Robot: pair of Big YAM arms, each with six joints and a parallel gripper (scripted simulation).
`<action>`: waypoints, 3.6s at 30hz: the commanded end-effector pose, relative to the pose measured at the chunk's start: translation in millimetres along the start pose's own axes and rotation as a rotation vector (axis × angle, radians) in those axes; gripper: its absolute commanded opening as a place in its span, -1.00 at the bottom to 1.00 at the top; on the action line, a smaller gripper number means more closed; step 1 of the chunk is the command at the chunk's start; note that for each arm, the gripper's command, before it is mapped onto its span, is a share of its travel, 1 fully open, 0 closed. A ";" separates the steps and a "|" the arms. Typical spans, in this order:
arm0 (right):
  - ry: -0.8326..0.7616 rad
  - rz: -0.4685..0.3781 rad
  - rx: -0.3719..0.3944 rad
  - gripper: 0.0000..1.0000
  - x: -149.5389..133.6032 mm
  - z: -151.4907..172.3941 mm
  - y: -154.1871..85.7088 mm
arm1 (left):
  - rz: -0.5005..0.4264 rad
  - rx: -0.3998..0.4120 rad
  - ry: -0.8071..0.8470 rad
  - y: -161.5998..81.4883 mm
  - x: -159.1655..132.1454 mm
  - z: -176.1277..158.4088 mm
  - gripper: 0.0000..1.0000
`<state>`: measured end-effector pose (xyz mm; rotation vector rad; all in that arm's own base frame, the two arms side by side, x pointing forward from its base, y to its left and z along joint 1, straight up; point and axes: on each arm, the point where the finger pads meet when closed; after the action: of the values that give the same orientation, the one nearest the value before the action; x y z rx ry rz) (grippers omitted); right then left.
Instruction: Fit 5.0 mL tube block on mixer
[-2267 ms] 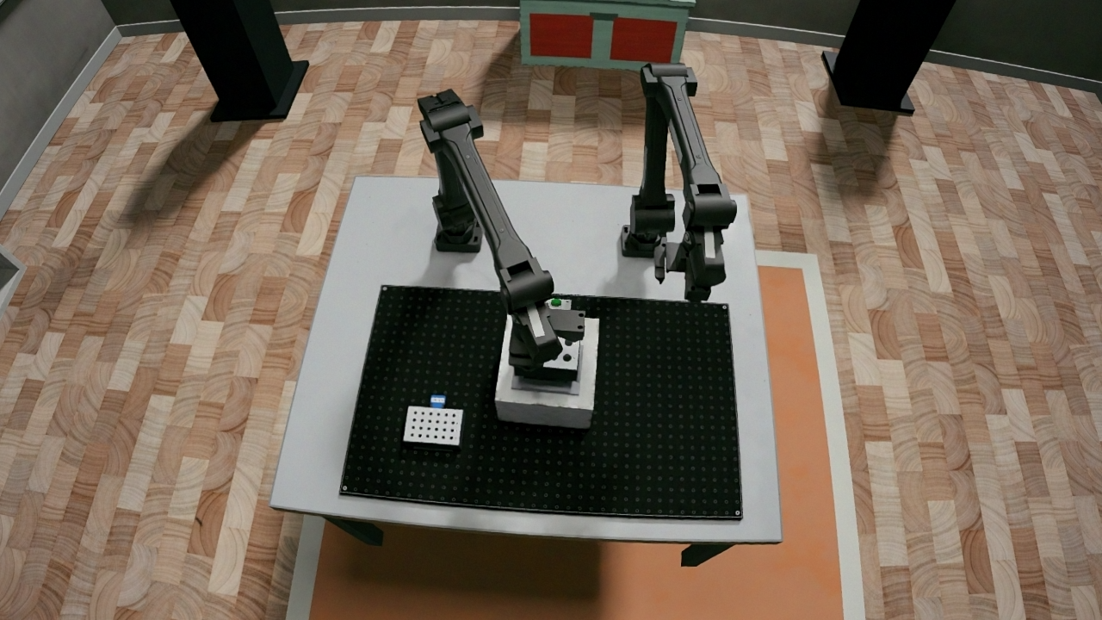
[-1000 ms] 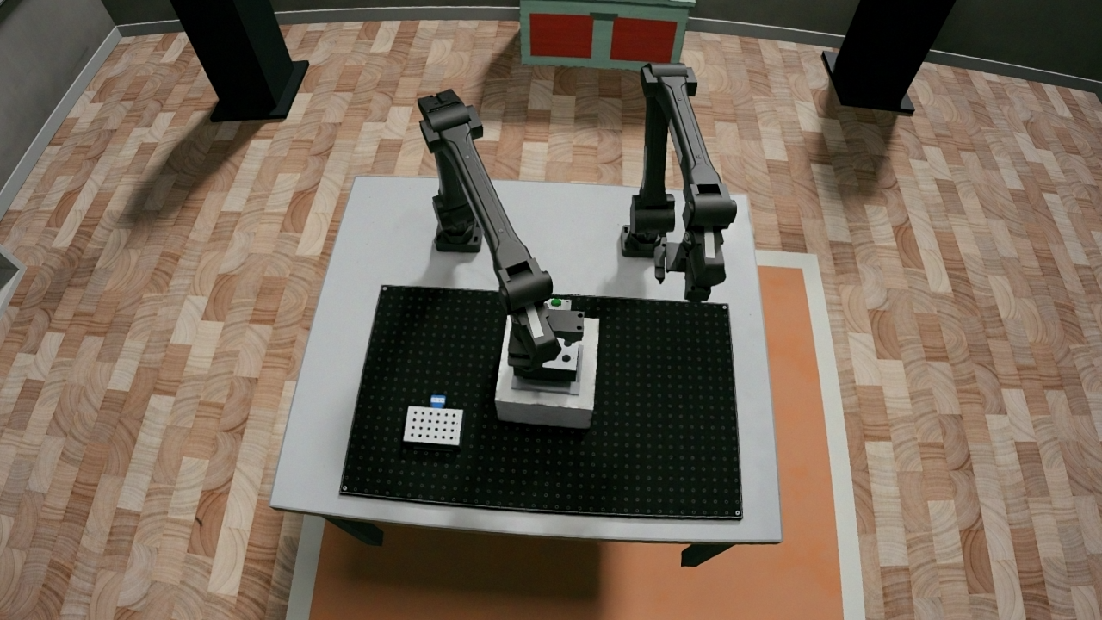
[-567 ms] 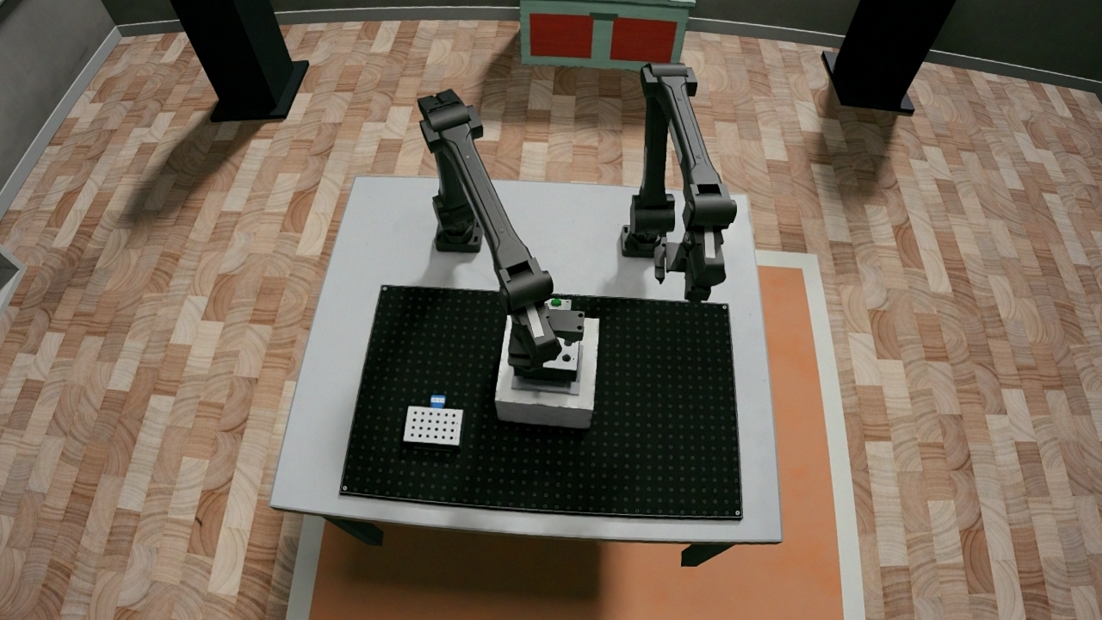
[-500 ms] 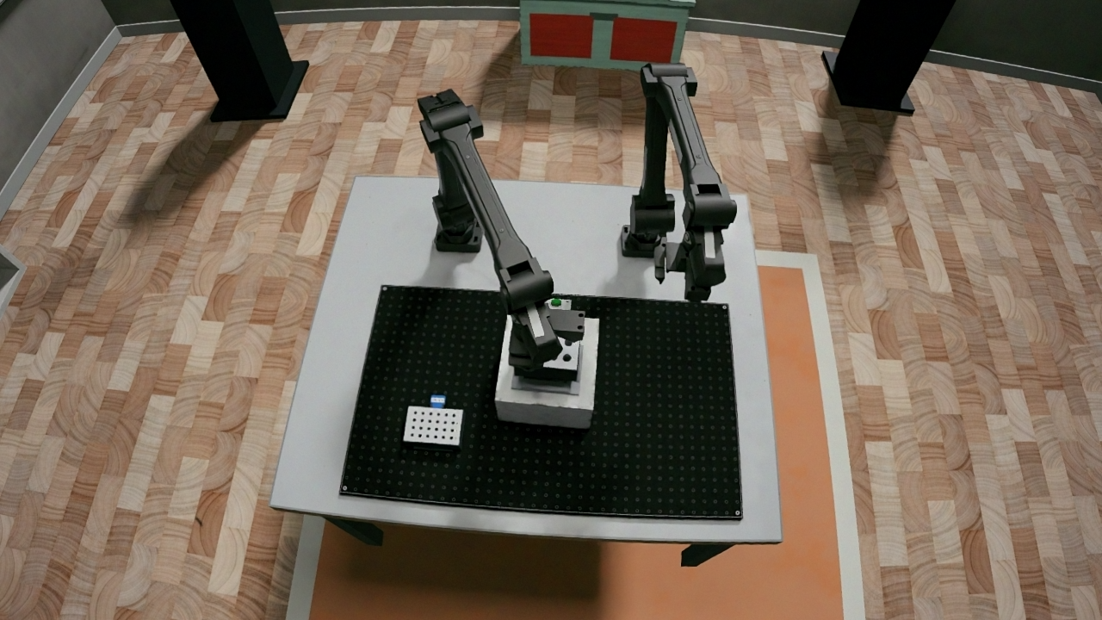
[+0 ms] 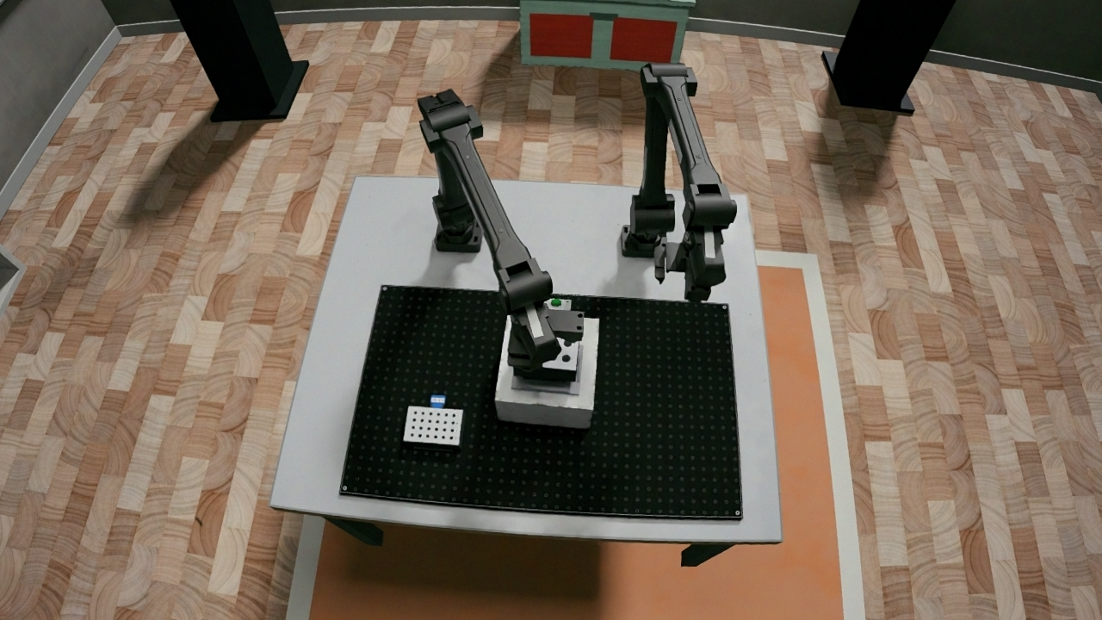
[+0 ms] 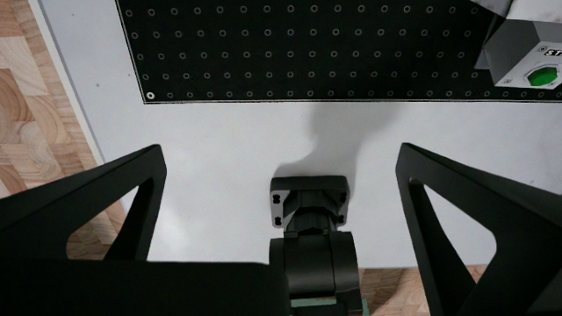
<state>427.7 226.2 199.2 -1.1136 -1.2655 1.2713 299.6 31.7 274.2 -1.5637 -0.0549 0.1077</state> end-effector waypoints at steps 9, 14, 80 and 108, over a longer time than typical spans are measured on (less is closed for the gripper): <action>-0.014 -0.056 -0.126 -1.00 18.7 -20.0 -56.9 | -0.016 0.003 -0.005 -0.5 6.0 -1.2 1.00; -0.016 -0.056 -0.126 -1.00 19.8 -19.5 -56.7 | -0.016 0.003 -0.005 -0.3 6.0 -1.2 1.00; -0.005 -0.057 0.068 -1.00 3.8 -31.5 -30.8 | -0.005 0.004 -0.004 0.8 4.3 -1.0 1.00; -0.004 -0.072 0.042 -1.00 2.8 -14.1 -48.2 | -0.054 0.004 -0.004 -19.1 14.0 -0.8 1.00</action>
<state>435.5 226.4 190.9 -0.9974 -1.1569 1.3241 299.4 31.6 272.9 -1.5638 -0.0533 0.1093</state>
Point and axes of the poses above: on each arm, the point where the finger pads meet when closed, its own y axis out along the fingers, its own z axis across the jaws, x = y × z, and after that the axes turned 8 degrees about -y, right-handed
